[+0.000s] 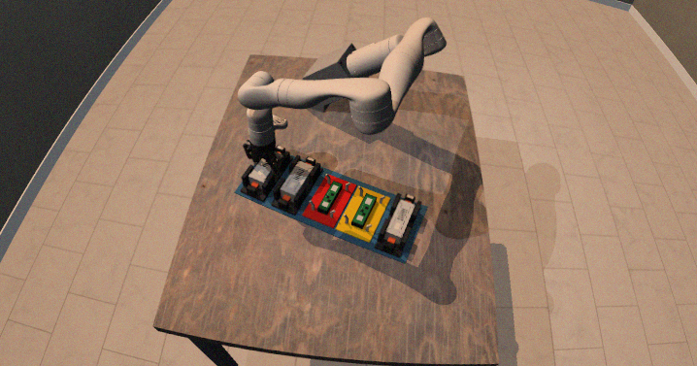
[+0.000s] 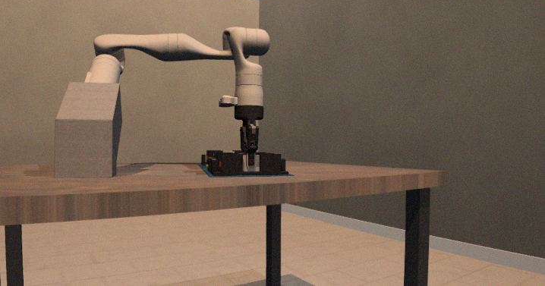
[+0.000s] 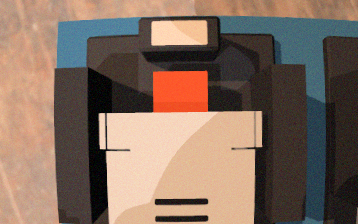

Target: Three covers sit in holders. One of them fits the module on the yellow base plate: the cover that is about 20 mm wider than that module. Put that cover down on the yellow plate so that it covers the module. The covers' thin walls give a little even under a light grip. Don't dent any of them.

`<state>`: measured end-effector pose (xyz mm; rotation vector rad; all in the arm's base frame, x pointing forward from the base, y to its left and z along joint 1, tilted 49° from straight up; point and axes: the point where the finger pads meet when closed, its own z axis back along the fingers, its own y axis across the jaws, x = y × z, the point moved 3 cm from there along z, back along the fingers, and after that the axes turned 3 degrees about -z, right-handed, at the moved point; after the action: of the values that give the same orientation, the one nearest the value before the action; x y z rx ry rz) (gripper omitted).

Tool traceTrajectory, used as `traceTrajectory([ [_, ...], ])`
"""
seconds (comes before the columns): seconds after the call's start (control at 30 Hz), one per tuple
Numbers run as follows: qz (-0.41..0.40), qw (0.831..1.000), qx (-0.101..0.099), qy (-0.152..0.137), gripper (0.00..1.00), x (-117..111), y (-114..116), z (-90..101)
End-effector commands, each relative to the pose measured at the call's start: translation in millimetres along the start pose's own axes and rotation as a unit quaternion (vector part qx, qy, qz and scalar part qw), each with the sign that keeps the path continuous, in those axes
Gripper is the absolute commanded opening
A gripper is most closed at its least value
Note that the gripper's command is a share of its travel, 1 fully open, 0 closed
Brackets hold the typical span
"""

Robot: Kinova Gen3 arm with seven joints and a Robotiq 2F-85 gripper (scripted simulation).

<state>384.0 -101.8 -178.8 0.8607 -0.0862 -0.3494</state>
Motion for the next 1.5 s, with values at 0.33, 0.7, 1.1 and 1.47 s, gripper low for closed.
traceTrajectory([
  [0.33,0.000,1.000,0.000,0.000,0.00,0,0,0.4],
  [0.7,0.000,1.000,0.000,0.000,0.00,0,0,0.4],
  [1.1,0.000,1.000,0.000,0.000,0.00,0,0,30.4],
  [1.47,0.000,1.000,0.000,0.000,0.00,0,0,45.3],
])
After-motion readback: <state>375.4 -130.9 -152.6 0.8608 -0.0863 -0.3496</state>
